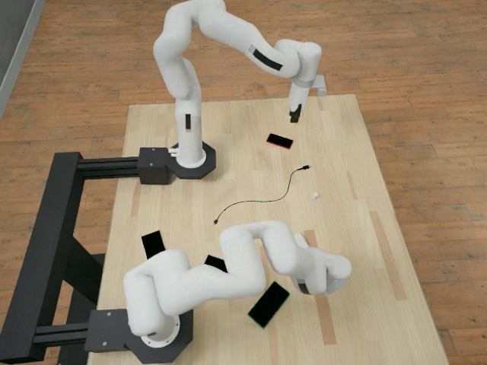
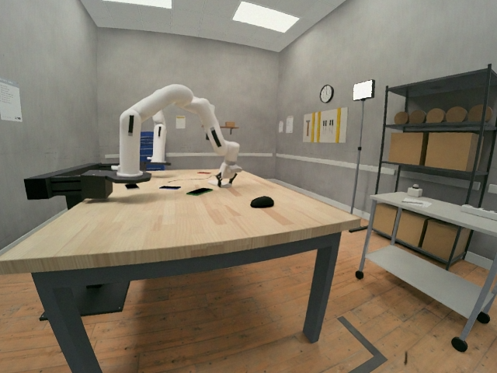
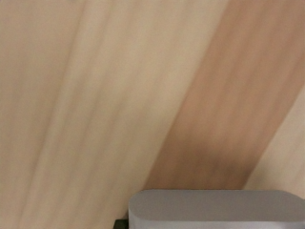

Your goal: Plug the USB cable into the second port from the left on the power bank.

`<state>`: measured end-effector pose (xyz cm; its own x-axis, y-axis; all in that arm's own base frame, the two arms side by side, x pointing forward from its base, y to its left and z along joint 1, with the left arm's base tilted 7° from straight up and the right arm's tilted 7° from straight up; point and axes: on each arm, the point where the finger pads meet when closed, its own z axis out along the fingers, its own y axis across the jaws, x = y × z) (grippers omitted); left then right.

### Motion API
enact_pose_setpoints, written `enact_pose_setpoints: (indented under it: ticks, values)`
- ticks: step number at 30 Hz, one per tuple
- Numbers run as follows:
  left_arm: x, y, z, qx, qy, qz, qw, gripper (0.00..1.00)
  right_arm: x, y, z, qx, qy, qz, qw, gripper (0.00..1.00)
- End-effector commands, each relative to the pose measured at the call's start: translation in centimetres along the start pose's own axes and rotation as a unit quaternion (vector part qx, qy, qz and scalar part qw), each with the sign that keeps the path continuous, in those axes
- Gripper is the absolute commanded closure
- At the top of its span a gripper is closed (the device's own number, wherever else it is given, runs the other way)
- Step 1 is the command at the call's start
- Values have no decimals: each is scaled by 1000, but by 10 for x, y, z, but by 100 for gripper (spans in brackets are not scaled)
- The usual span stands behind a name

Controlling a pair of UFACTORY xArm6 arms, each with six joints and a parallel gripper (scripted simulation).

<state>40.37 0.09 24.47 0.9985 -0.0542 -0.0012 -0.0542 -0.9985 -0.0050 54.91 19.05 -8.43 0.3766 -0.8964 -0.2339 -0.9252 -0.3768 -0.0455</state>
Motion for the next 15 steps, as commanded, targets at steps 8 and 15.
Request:
enact_pose_setpoints:
  ticks: [8, 15]
  values:
    - [23, -6, 22, 10, 7, 148, 989, 65, 0, -2, -2, 2, 0, -1, 1000, 100]
    - [33, -9, 35, 15, 7, 220, 975, 65, 0, -2, -2, 2, 0, -1, 1000, 100]
